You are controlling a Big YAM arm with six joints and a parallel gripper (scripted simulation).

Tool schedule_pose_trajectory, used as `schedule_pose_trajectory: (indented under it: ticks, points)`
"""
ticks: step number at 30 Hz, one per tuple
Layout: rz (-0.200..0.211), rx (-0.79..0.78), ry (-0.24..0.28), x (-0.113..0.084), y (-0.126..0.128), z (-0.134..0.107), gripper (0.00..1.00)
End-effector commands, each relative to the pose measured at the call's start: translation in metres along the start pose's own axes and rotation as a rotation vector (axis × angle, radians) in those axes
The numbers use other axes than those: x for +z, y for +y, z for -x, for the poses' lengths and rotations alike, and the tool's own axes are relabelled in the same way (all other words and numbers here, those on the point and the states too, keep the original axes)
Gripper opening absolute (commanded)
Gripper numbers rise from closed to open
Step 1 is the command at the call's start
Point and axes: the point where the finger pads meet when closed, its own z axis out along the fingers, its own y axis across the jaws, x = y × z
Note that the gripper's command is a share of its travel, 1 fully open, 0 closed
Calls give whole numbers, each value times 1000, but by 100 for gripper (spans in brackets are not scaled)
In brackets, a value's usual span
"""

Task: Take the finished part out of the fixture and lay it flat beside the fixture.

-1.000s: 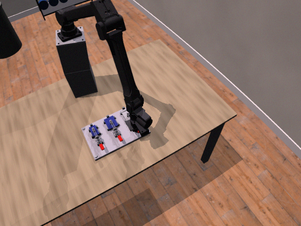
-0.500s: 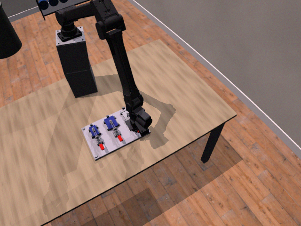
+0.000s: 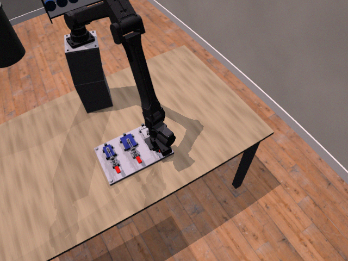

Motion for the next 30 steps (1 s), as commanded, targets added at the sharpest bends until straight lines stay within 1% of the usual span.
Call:
schedule_pose_trajectory:
  ticks: [1, 30]
  points:
    - [1, 3, 5, -29, 9, 1, 0]
    - [3, 0, 7, -40, 11, -18, 0]
